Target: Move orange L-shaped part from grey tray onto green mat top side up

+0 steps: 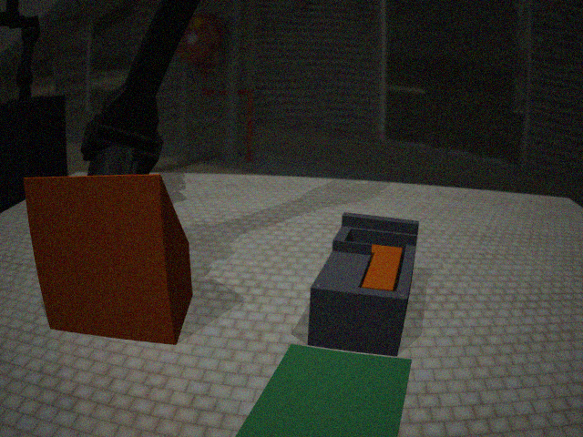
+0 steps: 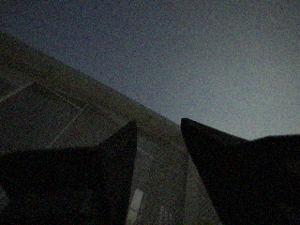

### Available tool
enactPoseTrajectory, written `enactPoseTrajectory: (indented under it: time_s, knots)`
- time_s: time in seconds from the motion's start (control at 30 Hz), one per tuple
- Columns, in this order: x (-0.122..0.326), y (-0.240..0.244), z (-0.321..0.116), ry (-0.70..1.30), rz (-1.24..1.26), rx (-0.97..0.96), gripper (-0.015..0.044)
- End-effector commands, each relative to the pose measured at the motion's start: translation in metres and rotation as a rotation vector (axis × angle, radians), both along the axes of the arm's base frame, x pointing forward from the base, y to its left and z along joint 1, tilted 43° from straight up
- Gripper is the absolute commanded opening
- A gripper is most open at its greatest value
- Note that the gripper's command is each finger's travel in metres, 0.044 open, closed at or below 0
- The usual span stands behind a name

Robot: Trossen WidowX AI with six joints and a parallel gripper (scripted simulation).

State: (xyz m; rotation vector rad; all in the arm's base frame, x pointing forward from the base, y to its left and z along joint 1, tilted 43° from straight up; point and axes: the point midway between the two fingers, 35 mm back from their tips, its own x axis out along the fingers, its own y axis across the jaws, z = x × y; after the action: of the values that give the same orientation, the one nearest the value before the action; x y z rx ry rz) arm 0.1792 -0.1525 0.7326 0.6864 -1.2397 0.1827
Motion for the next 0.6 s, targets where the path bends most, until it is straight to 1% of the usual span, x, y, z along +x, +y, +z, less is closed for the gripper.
enactPoseTrajectory:
  time_s: [0.0,0.13,0.23,0.33,0.37,0.5,0.57]
  knots:
    - [-0.059,0.026,0.014,-0.141,-0.071,-0.088,0.018]
    - [-0.087,0.04,0.017,-0.188,-0.143,-0.151,0.018]
    - [-0.122,0.066,0.022,-0.275,-0.175,-0.221,0.018]
    - [-0.168,0.121,0.022,-0.405,-0.197,-0.358,0.018]
    - [-0.177,0.135,0.021,-0.431,-0.2,-0.394,0.018]
    - [-0.205,0.205,0.009,-0.525,-0.207,-0.579,0.018]
    - [-0.209,0.236,0.002,-0.54,-0.227,-0.664,0.018]
